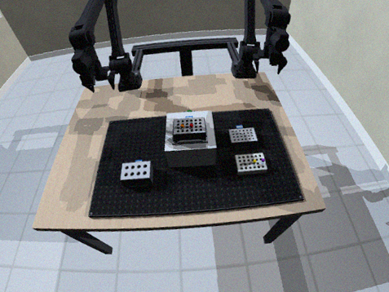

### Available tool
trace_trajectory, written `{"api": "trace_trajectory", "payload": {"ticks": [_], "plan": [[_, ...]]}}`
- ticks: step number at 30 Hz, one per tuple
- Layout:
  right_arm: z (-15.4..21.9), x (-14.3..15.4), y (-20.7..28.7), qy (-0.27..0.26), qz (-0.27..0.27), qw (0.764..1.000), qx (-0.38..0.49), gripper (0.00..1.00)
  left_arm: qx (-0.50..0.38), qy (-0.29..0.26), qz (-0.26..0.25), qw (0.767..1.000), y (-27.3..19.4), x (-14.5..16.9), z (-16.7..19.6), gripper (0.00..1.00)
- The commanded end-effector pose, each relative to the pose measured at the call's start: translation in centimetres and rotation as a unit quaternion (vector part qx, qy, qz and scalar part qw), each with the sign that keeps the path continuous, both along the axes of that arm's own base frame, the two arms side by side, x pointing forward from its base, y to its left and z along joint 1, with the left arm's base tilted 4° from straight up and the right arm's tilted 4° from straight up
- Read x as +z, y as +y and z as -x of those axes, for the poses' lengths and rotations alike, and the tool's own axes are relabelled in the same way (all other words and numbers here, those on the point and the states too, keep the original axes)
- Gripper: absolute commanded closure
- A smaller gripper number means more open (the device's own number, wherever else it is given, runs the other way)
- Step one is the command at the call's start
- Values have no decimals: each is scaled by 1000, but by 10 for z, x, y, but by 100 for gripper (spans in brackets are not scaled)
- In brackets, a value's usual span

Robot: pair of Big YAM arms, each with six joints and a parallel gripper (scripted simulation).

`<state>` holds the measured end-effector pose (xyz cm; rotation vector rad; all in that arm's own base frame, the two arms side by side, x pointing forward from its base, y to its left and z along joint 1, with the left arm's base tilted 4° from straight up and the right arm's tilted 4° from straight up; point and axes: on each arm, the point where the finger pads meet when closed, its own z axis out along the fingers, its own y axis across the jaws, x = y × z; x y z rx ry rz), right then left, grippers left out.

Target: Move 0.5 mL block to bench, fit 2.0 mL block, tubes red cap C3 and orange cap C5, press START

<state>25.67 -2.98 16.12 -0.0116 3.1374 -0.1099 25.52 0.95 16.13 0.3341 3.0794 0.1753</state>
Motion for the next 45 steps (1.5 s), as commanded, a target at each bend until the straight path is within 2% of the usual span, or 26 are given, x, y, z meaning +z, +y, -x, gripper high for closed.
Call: {"api": "trace_trajectory", "payload": {"ticks": [1, 9, 19, 30, 36, 45], "plan": [[-20, 23, -1, -30, 3, 1000, 4, 0, 9, -37, -1, 999, 4, 25, -19, 0], [-21, 25, -1, -33, 4, 999, 4, 0, 5, -45, 0, 999, 0, 29, -20, 0], [-24, 30, -1, -38, 4, 999, 4, 0, 8, -16, -1, 1000, 1, 11, -14, 0], [-26, 33, -1, -42, 4, 999, 4, 0, 8, -17, -1, 1000, 2, 8, -3, 0], [-19, 24, -1, -31, 3, 1000, 4, 0, 2, -30, 0, 1000, -2, 18, -11, 0], [-10, 14, 0, -17, 2, 1000, 3, 0, 2, -22, 0, 1000, -2, 17, -16, 0]]}}
